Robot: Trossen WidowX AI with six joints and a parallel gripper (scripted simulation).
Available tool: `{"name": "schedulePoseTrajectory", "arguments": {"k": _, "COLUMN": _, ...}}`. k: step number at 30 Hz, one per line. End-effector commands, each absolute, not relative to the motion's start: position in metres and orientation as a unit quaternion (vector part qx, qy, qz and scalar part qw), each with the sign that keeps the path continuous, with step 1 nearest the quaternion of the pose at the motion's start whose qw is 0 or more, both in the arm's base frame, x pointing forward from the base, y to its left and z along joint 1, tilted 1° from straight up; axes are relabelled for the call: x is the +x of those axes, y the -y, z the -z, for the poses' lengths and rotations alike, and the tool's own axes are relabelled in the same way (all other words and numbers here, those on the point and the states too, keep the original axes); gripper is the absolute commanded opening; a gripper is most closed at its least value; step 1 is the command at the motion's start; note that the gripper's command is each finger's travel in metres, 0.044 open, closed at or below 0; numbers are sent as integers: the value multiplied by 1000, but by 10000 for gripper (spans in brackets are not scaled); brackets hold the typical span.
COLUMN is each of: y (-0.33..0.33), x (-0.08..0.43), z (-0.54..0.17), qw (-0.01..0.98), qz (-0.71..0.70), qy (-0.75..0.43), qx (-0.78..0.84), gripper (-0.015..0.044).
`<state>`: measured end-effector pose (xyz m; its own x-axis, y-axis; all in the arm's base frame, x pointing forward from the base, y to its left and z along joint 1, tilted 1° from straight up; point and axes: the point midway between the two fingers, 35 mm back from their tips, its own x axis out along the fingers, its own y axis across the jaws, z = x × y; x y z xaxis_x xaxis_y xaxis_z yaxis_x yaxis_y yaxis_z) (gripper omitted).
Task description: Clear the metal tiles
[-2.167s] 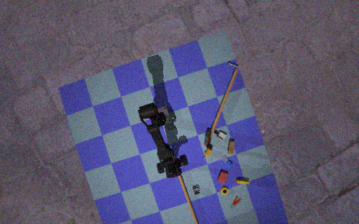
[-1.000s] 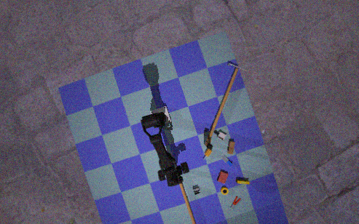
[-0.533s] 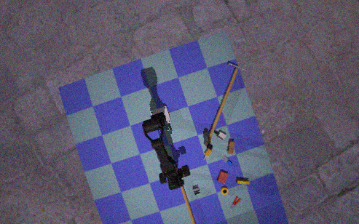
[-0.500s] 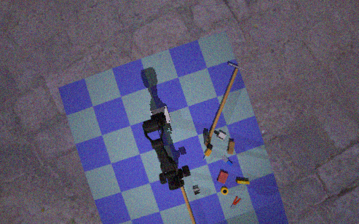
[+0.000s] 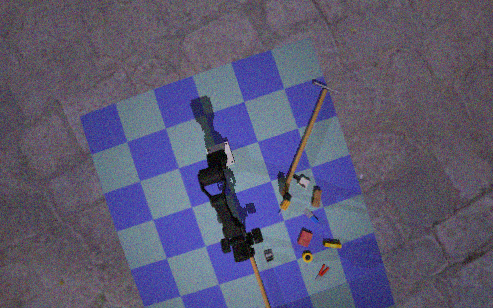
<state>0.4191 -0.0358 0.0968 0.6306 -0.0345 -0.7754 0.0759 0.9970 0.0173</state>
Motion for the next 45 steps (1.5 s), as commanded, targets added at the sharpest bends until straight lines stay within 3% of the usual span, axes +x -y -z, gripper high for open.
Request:
{"name": "schedulePoseTrajectory", "arguments": {"k": 1, "y": 36, "x": 425, "z": -100, "qw": 905, "qz": 32, "qy": -424, "qx": 25, "gripper": 0}}
{"name": "schedulePoseTrajectory", "arguments": {"k": 45, "y": 40, "x": 493, "z": -108, "qw": 906, "qz": 32, "qy": -422, "qx": 25, "gripper": 0}}
